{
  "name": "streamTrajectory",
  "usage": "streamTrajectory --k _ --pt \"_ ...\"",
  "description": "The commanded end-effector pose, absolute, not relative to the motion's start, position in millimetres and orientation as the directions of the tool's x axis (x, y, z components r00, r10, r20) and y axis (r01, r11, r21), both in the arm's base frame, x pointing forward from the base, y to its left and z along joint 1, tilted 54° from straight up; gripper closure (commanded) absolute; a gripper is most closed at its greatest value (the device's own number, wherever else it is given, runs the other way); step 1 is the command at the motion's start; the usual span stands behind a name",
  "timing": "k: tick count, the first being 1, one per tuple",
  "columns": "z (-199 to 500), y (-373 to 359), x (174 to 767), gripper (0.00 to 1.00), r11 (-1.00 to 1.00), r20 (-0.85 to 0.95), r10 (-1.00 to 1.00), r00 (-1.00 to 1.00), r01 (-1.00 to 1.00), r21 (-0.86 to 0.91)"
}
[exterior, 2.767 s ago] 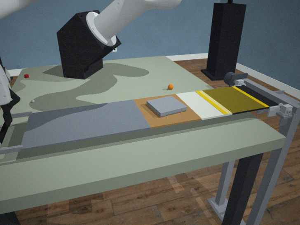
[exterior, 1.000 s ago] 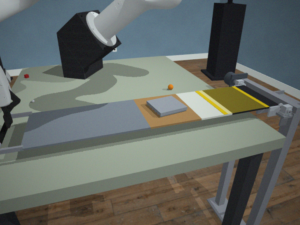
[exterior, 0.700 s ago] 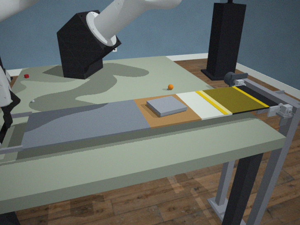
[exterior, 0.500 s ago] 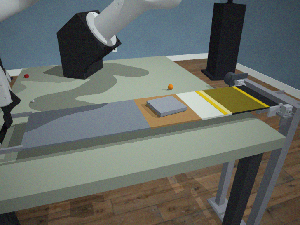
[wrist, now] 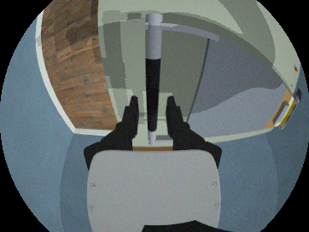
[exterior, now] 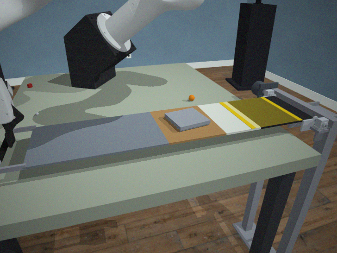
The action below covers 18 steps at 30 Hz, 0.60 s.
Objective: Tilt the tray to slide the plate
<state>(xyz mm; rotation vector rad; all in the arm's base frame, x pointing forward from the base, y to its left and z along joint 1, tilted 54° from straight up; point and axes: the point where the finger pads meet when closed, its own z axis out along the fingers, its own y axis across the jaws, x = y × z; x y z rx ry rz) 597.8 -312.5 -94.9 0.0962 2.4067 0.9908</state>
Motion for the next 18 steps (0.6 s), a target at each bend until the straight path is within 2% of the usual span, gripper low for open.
streamTrajectory --k 1,18 --pt "-97 -311 600 0.6 0.729 -0.448 0.258 -0.856 -0.131 0.671" --pt "-113 -294 614 0.6 0.729 -0.448 0.258 -0.856 -0.131 0.671"
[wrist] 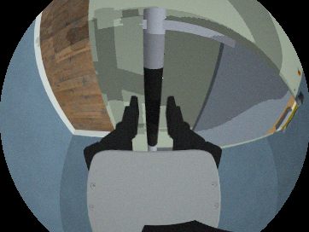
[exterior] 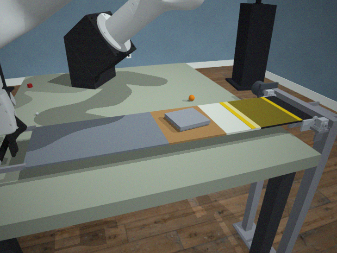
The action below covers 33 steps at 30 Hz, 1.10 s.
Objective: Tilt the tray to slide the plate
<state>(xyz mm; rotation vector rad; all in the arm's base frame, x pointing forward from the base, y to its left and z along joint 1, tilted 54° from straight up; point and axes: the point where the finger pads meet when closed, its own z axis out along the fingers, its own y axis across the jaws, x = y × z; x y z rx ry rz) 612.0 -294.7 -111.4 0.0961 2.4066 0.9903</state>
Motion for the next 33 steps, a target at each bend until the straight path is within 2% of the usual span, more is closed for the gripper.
streamTrajectory --k 1,26,27,33 --pt "-113.2 -293.2 614.2 0.6 0.729 -0.448 0.258 -0.856 -0.131 0.671" --pt "-115.9 -290.4 616.4 0.6 0.729 -0.448 0.258 -0.856 -0.131 0.671" --pt "-115.9 -290.4 616.4 1.0 0.729 -0.448 0.258 -0.856 -0.131 0.671" --pt "-115.9 -290.4 616.4 1.0 0.729 -0.448 0.258 -0.856 -0.131 0.671"
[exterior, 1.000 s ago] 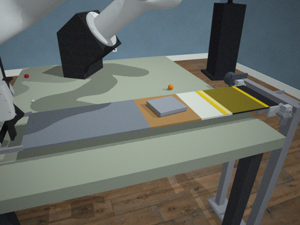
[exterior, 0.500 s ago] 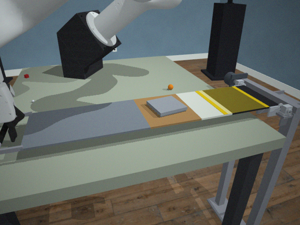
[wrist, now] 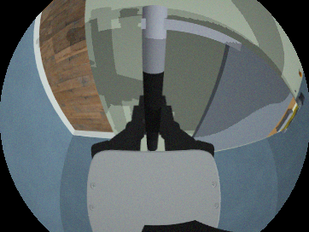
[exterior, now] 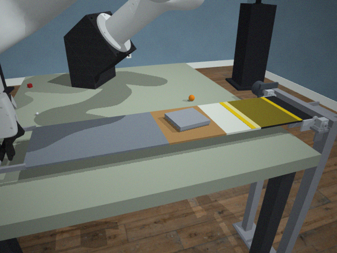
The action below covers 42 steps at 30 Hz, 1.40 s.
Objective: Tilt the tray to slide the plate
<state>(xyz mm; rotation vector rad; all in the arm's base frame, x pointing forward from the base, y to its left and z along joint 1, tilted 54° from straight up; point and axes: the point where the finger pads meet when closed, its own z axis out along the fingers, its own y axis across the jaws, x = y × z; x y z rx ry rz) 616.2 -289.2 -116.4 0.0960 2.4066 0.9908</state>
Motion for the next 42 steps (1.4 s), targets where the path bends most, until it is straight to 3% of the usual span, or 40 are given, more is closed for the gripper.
streamTrajectory --k 1,32,42 --pt "-116 -290 616 1.0 0.729 -0.448 0.258 -0.856 -0.131 0.671" --pt "-116 -290 616 1.0 0.729 -0.448 0.258 -0.856 -0.131 0.671" --pt "-84 -322 590 1.0 0.729 -0.448 0.258 -0.856 -0.131 0.671"
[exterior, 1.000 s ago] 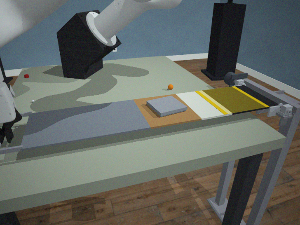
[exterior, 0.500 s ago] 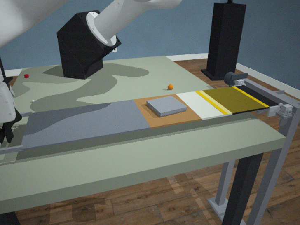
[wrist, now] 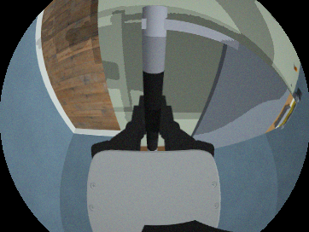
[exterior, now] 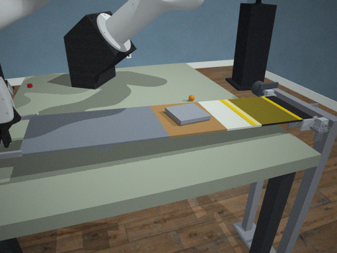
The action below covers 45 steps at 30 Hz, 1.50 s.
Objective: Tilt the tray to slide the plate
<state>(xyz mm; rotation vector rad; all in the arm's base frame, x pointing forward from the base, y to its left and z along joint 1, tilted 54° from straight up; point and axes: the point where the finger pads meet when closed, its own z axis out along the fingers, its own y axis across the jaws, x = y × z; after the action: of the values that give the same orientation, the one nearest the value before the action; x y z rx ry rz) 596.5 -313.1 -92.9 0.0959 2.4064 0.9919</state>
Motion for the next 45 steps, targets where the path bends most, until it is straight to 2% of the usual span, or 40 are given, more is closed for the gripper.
streamTrajectory --k 1,39,45 --pt "-80 -325 587 1.0 0.729 -0.448 0.258 -0.856 -0.131 0.671" --pt "51 -419 490 1.0 0.729 -0.448 0.258 -0.856 -0.131 0.671" --pt "53 -420 489 1.0 0.729 -0.448 0.258 -0.856 -0.131 0.671"
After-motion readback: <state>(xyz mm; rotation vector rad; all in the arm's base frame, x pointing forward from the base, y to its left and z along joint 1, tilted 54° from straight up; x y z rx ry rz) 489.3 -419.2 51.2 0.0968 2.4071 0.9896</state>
